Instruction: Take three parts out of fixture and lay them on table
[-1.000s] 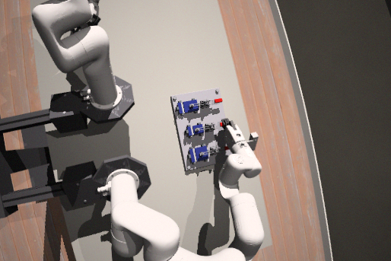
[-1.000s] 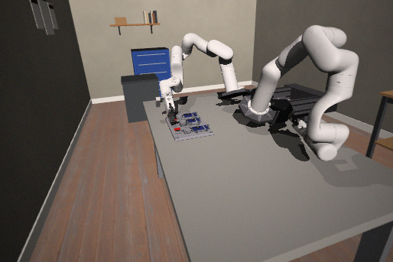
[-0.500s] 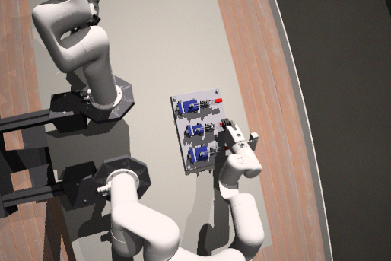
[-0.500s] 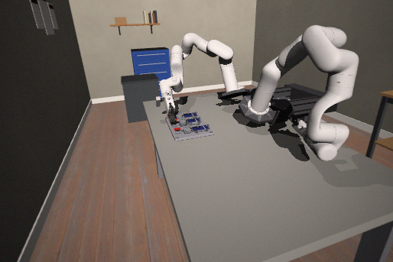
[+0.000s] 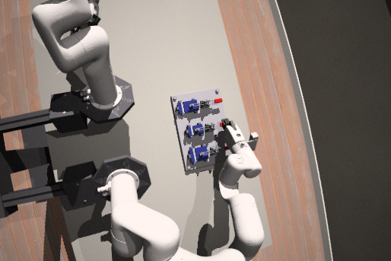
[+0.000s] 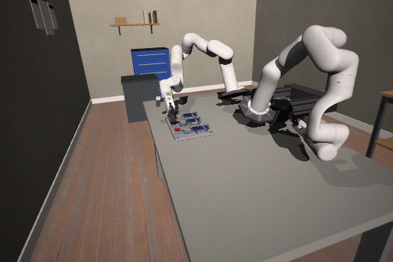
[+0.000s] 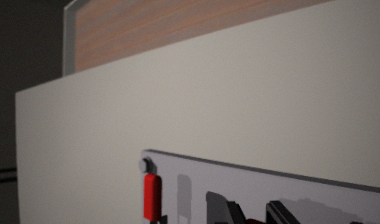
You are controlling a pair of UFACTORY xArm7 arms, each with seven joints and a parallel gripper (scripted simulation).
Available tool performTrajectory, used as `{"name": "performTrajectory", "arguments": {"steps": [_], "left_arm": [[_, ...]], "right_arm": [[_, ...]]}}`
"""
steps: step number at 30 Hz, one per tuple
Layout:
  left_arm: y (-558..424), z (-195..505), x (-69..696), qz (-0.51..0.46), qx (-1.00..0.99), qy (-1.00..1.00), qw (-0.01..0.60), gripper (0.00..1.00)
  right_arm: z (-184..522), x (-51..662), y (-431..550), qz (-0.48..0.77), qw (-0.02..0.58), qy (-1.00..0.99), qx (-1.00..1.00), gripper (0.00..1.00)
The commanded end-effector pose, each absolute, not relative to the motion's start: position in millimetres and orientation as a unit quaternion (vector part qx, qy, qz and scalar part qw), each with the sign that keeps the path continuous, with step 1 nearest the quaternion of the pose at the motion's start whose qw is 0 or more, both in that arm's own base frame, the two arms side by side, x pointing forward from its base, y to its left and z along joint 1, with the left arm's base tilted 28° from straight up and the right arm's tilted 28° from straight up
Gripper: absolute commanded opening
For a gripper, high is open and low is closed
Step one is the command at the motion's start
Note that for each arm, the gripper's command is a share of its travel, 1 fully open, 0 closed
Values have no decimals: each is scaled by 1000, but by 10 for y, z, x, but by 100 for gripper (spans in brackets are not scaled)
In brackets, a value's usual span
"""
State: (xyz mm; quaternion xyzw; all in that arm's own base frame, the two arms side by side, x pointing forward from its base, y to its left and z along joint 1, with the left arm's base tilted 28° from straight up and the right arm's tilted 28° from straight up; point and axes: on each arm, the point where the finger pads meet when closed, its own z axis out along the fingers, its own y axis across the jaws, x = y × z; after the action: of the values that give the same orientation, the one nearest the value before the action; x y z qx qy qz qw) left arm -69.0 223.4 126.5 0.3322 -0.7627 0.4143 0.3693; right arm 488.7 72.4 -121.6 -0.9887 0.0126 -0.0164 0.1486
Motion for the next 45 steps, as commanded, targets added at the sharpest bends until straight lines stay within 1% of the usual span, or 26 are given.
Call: {"name": "performTrajectory", "arguments": {"steps": [1,45], "left_arm": [[2238,1271,-690,413,333,-763,369,100],[2238,1271,-690,413,333,-763,369,100]], "right_arm": [[-1202,4902,732,-18,149,12,-989,0],[-1169,4885,750,-18,149,12,-989,0]]}}
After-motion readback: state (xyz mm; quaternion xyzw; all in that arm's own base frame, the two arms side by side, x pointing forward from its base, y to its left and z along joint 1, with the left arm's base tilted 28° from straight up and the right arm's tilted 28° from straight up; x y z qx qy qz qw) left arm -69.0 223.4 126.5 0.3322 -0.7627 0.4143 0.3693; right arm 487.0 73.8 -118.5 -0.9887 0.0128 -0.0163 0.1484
